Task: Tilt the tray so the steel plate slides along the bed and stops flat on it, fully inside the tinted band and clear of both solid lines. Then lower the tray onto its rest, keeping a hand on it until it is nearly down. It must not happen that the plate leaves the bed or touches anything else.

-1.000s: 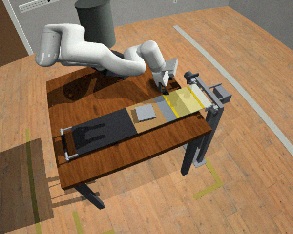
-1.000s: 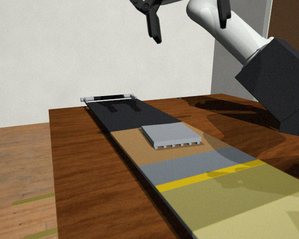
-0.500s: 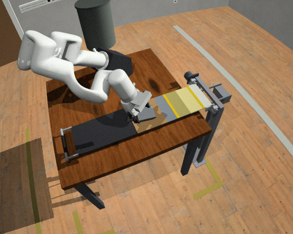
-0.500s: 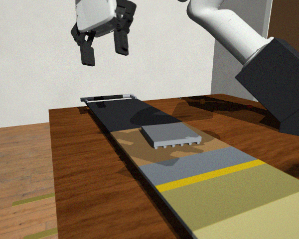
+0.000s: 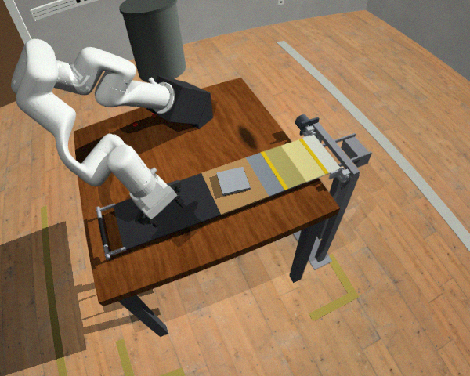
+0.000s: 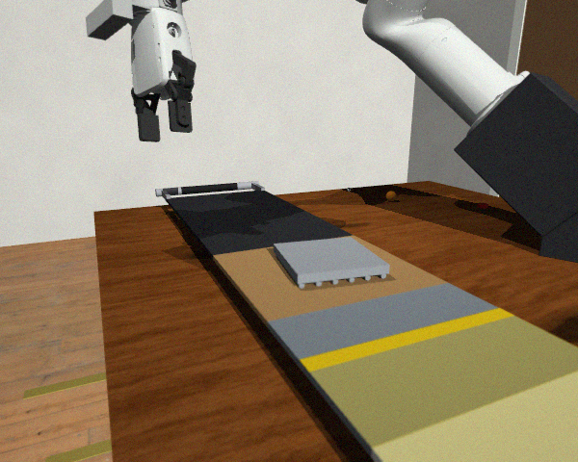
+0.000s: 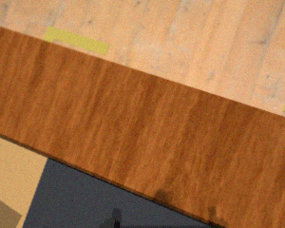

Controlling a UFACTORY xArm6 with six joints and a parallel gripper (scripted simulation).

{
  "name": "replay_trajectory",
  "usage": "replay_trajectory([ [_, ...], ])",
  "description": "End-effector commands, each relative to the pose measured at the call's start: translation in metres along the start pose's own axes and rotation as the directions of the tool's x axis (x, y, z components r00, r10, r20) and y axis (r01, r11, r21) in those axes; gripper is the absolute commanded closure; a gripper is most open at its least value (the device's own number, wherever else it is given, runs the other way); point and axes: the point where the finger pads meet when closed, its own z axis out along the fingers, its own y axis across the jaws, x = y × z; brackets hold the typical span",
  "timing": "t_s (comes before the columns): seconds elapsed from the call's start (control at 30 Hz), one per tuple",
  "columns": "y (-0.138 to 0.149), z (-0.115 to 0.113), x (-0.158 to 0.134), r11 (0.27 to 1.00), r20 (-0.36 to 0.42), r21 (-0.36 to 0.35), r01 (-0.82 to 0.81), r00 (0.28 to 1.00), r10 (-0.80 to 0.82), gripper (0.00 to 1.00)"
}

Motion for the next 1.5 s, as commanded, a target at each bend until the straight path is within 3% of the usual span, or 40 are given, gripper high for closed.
replay_trajectory([
  [0.0, 0.057, -0.011, -0.039, 0.994, 0.007, -0.043, -0.102, 0.995, 0.103, 0.00],
  [0.43, 0.165, -0.048, -0.163, 0.939, 0.029, -0.187, -0.289, 0.954, 0.299, 0.00],
  [0.5, 0.165, -0.048, -0.163, 0.939, 0.029, -0.187, -0.289, 0.954, 0.299, 0.00],
  [0.63, 0.181, -0.060, -0.192, 0.917, 0.032, -0.228, -0.326, 0.939, 0.342, 0.00],
  [1.47, 0.182, -0.060, -0.195, 0.928, 0.042, -0.230, -0.293, 0.950, 0.310, 0.00],
])
